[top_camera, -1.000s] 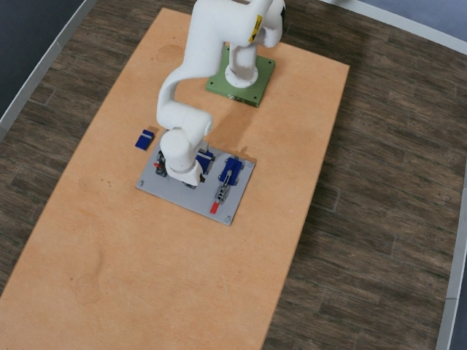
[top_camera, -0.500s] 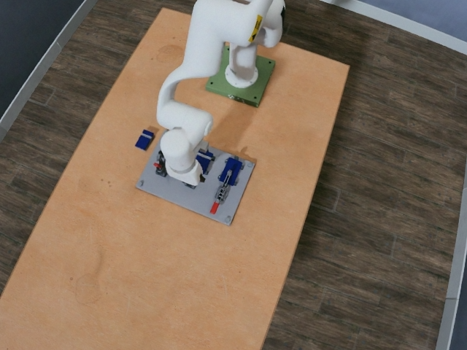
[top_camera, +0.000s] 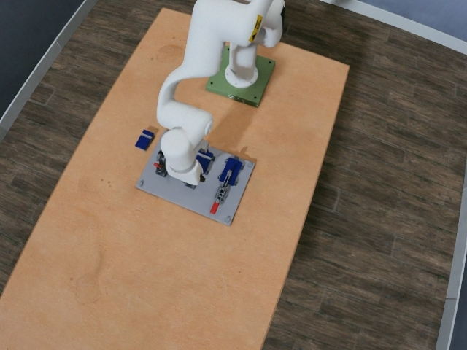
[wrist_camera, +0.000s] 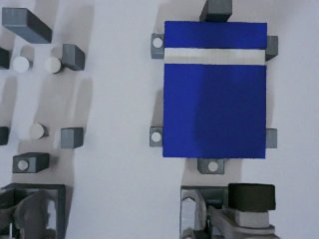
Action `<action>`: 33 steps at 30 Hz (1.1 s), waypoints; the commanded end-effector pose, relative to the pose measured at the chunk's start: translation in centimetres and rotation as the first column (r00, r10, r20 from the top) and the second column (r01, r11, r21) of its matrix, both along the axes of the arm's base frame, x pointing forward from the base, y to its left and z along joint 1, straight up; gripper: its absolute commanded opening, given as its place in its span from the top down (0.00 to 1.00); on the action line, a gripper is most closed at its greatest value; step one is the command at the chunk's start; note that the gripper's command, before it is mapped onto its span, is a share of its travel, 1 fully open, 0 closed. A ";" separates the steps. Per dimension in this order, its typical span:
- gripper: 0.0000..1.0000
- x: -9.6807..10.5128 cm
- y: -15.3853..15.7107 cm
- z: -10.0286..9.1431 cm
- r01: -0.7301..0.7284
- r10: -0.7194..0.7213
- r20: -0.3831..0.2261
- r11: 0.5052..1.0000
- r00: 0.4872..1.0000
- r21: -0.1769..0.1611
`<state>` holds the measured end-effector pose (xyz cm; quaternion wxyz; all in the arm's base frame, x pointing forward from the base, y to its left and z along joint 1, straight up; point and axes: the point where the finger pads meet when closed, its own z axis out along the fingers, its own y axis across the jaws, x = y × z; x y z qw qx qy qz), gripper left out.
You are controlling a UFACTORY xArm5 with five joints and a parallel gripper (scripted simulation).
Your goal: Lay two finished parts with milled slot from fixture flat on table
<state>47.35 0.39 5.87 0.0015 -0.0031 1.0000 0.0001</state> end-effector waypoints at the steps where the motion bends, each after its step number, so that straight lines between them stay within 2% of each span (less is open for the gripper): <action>1: 1.00 0.0 0.0 0.0 0.000 0.000 0.001 1.000 1.000 0.000; 29: 1.00 -0.3 0.0 0.1 0.000 0.000 0.003 1.000 1.000 0.000; 30: 0.52 -0.3 0.0 0.0 0.000 0.000 0.001 1.000 1.000 0.000; 33: 0.52 -0.3 0.0 0.0 0.000 0.000 0.002 1.000 1.000 0.000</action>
